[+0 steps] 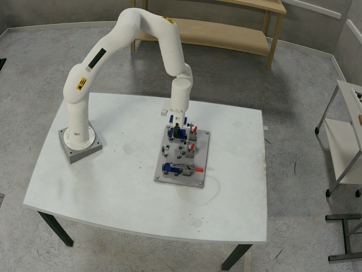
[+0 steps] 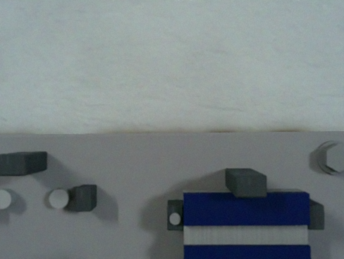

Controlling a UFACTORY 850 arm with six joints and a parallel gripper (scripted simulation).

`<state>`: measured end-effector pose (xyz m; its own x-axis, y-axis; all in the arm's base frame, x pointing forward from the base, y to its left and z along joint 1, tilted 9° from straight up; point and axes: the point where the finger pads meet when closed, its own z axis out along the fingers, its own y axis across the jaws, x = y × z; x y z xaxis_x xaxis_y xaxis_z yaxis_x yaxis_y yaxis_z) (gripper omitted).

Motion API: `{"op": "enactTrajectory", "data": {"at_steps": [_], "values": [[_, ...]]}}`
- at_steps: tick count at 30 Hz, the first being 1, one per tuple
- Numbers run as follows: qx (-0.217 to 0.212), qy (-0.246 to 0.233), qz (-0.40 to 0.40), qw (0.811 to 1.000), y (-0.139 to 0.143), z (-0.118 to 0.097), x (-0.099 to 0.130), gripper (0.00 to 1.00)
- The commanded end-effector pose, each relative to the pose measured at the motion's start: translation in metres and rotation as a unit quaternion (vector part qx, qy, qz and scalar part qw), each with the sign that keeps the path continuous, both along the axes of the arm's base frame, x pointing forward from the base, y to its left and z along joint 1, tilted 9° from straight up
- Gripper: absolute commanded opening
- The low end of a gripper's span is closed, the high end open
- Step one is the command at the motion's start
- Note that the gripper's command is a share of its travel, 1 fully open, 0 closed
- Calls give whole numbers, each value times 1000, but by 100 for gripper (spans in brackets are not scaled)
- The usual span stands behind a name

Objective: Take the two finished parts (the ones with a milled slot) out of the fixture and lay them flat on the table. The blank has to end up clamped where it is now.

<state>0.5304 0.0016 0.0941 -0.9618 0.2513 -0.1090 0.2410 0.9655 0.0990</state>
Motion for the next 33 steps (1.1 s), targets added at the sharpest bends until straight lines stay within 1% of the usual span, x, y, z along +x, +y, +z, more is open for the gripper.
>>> {"op": "enactTrajectory", "data": {"at_steps": [1, 21, 33], "values": [[0, -1, 0, 1000, 0, -3, 1, 100], [0, -1, 0, 1000, 2, -24, 4, 100], [0, -1, 0, 1000, 2, -28, 5, 100]]}}
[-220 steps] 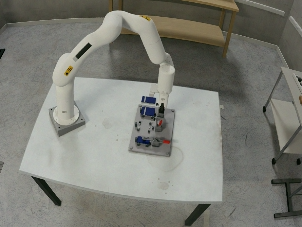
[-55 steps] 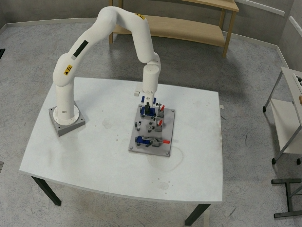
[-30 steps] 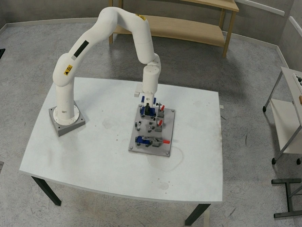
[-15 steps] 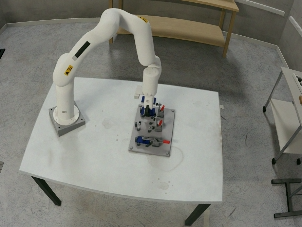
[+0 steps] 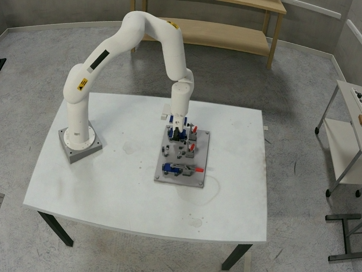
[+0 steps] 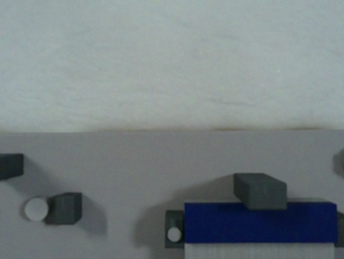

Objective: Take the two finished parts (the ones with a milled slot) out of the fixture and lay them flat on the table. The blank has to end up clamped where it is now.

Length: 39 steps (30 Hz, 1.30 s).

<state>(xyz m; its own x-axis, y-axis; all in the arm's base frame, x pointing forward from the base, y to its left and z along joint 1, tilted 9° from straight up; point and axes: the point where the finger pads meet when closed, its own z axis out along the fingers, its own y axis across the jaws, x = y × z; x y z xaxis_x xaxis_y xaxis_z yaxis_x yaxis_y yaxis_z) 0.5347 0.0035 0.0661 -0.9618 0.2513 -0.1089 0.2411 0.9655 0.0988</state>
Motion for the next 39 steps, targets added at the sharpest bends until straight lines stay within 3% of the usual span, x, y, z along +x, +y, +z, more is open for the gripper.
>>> {"op": "enactTrajectory", "data": {"at_steps": [1, 15, 16, 39], "values": [[0, -1, 0, 1000, 0, 0, 1, 100], [0, -1, 0, 1000, 0, 0, 1, 100], [0, -1, 0, 1000, 0, 0, 1, 0], [0, -1, 0, 1000, 0, 0, 1, 0]]}}
